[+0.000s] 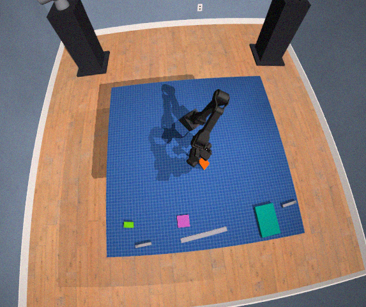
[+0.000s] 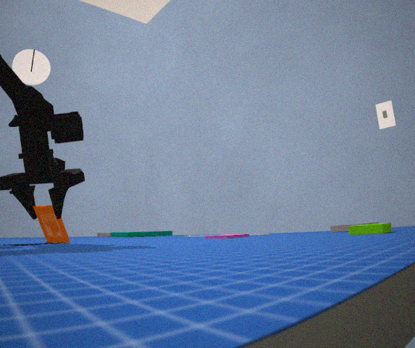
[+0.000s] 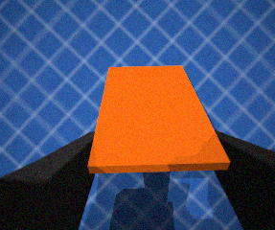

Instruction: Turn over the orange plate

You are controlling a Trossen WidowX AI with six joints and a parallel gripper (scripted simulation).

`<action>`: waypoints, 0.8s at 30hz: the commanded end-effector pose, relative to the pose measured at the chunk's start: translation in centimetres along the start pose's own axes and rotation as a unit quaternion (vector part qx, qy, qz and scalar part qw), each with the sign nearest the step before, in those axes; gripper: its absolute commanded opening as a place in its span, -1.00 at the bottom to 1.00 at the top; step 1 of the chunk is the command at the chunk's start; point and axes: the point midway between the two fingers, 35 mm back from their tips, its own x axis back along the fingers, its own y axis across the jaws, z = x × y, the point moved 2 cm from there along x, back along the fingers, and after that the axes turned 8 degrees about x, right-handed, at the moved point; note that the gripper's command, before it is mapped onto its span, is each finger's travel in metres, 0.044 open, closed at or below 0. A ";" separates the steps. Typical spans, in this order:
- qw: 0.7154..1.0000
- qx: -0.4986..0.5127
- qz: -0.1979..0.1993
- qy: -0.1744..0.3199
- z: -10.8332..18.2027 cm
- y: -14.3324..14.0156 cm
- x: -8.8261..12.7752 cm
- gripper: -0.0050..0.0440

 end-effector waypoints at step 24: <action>1.000 0.011 0.008 0.001 -0.6 -0.5 0.3 0.39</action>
